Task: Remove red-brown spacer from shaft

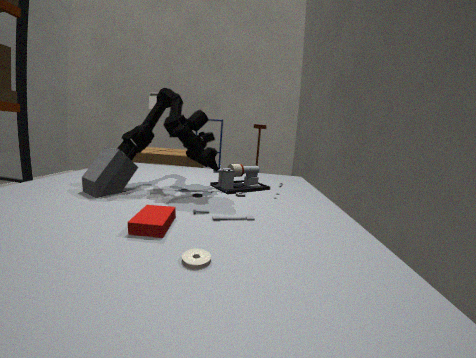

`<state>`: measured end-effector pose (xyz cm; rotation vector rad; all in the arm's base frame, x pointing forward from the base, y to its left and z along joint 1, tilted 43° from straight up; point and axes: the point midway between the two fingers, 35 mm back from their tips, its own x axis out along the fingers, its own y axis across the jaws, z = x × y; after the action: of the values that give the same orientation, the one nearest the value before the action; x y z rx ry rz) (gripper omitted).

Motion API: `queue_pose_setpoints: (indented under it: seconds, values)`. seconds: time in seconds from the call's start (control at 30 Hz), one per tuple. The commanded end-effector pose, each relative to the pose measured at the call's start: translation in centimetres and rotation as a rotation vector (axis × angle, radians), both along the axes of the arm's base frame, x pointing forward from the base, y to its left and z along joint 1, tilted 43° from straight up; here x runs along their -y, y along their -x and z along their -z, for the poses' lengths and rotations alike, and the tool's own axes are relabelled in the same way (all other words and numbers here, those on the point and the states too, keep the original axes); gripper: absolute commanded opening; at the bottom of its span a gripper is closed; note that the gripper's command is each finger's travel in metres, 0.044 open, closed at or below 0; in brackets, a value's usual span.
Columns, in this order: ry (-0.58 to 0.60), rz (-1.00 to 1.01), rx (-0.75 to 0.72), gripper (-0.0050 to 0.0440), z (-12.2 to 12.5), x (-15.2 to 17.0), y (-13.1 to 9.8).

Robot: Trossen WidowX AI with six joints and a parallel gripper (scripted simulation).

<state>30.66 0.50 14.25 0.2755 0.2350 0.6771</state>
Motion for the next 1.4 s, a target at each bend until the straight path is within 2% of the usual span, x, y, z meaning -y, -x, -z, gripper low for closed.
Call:
queue_pose_setpoints:
  seconds: [0.0,0.6,1.37]
  values:
    - [-0.004,0.006,0.04,0.044,-0.6,0.0,0.4]
    - [0.0,0.005,0.044,0.044,-0.7,0.0,0.2]
    - [0.0,0.007,0.043,0.044,-0.5,-1.7,-2.2]
